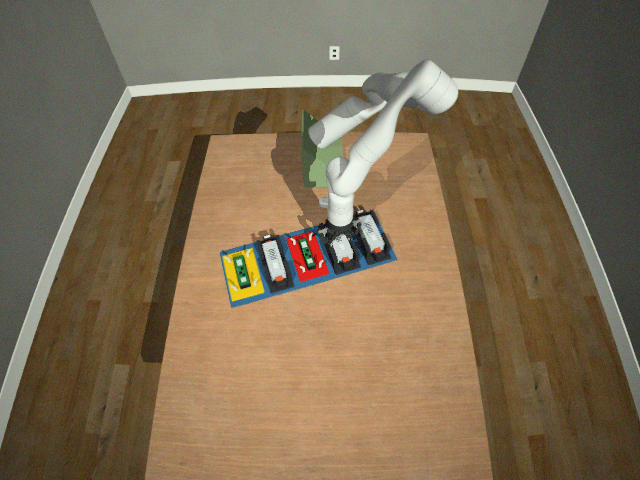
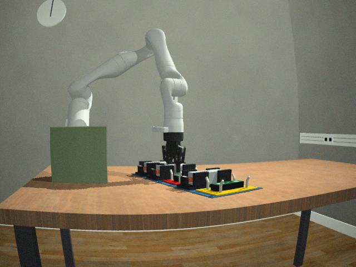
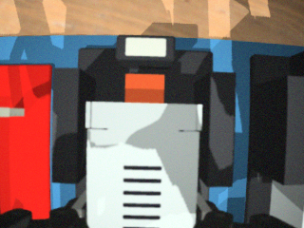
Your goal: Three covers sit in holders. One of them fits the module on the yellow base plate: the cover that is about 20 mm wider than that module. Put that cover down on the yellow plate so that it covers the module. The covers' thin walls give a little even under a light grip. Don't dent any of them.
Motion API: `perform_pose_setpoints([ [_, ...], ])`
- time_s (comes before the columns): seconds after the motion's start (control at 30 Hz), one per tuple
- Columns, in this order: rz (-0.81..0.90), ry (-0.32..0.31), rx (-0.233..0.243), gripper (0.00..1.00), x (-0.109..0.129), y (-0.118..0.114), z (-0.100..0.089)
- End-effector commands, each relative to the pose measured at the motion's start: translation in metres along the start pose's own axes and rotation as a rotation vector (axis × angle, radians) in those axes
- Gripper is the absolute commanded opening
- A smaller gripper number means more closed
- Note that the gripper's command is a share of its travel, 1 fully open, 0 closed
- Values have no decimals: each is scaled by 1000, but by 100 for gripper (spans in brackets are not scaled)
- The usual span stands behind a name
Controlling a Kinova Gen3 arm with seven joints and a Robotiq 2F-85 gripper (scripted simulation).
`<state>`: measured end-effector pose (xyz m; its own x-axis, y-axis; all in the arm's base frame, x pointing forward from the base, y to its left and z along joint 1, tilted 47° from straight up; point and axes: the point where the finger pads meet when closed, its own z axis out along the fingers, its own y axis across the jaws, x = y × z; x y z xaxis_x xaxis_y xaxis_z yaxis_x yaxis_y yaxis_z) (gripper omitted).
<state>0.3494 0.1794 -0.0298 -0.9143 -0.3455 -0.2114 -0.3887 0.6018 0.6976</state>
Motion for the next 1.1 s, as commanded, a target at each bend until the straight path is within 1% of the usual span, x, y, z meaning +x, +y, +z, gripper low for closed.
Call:
perform_pose_setpoints([
  [0.0, 0, -1, 1, 0, 0, 0, 0],
  [0.63, 0, -1, 1, 0, 0, 0, 0],
  [0.97, 0, -1, 1, 0, 0, 0, -30],
  [1.07, 0, -1, 1, 0, 0, 0, -30],
])
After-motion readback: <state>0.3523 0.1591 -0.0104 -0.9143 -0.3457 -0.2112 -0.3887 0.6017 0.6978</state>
